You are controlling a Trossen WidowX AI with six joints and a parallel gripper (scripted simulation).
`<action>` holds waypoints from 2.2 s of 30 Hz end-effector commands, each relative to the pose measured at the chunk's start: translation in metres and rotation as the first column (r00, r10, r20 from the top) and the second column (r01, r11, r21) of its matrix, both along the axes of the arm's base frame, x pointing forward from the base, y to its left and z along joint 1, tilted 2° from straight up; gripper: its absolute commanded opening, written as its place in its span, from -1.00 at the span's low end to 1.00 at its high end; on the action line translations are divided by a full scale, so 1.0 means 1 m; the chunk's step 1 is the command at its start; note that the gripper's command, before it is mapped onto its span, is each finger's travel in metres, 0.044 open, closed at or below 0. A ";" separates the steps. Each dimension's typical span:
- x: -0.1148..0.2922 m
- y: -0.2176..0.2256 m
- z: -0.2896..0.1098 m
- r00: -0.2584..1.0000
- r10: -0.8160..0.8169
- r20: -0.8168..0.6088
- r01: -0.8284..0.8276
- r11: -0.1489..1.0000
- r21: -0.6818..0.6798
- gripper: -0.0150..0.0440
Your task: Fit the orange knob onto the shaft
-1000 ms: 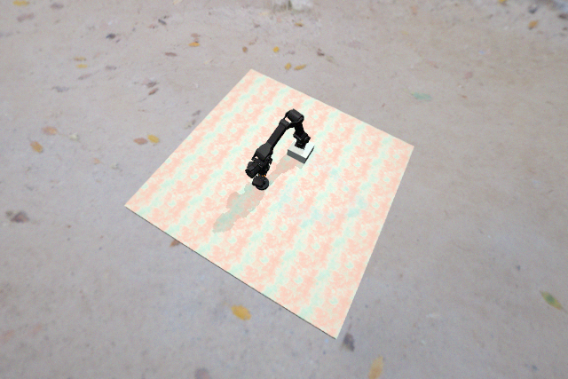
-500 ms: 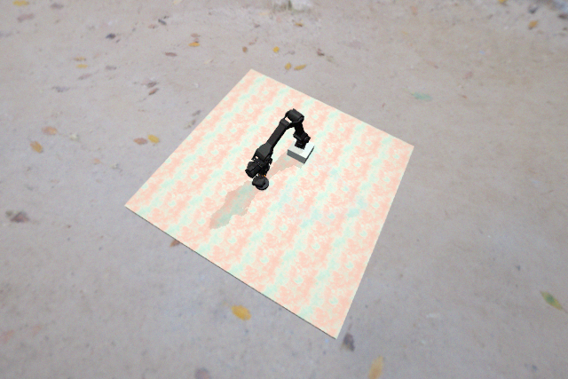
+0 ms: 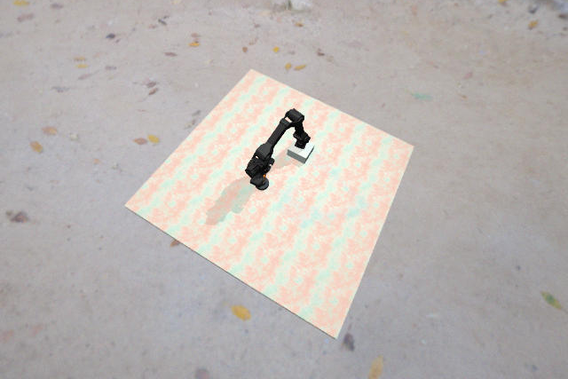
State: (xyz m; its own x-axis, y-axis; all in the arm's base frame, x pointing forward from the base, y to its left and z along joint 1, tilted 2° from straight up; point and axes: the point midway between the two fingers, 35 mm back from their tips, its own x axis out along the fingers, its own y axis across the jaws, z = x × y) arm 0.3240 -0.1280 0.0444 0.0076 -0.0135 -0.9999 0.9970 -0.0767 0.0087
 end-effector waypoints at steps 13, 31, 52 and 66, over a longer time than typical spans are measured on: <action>0.001 -0.001 -0.003 0.998 -0.058 0.001 0.058 0.998 -0.002 -0.49; -0.001 0.000 -0.004 0.998 -0.058 0.000 0.058 0.998 -0.002 -0.49; 0.001 -0.001 -0.003 0.964 -0.264 0.004 0.264 0.964 0.000 -0.49; 0.000 0.000 -0.004 0.964 -0.264 0.003 0.264 0.964 0.000 -0.49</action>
